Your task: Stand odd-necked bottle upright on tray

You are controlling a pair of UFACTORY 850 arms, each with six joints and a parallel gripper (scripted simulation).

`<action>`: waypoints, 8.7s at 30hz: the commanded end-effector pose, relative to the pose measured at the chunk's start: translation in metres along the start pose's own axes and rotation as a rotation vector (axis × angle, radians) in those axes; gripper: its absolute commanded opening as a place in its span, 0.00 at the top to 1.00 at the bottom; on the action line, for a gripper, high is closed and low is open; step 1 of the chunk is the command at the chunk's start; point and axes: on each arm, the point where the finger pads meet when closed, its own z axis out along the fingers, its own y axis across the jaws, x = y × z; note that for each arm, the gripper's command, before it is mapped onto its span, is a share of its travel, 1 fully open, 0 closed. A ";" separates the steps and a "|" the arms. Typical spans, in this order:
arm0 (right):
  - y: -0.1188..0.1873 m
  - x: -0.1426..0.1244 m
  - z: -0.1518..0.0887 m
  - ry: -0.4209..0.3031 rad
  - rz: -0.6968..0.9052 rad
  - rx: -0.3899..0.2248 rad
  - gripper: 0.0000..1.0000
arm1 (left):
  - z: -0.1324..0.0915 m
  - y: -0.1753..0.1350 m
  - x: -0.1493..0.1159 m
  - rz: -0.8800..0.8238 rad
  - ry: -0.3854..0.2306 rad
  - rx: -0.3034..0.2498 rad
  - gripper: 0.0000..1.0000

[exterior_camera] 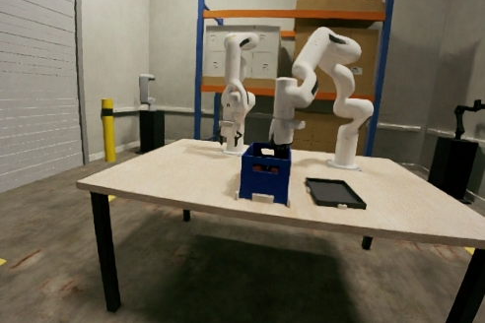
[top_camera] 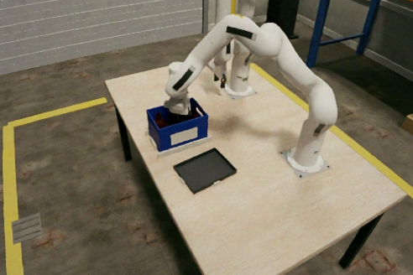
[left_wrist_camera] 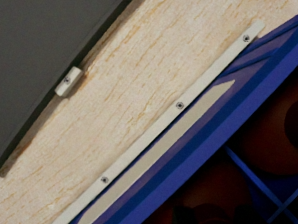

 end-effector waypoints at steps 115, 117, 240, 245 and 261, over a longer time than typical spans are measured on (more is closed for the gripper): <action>0.000 0.001 0.000 0.001 0.000 0.000 0.00 | -0.085 0.001 0.000 0.000 0.000 -0.002 0.34; 0.000 0.001 0.000 0.001 0.000 0.000 0.00 | -0.086 0.001 0.000 0.000 0.000 -0.002 0.34; 0.000 0.001 0.000 0.001 0.000 0.000 0.00 | -0.075 0.123 -0.007 0.000 0.000 -0.002 0.34; 0.000 0.001 0.000 0.001 0.000 0.000 0.00 | -0.071 0.123 -0.007 0.000 0.000 -0.002 0.34; 0.000 0.001 0.000 0.001 0.000 0.000 0.00 | -0.053 0.123 -0.007 0.000 0.000 -0.002 0.34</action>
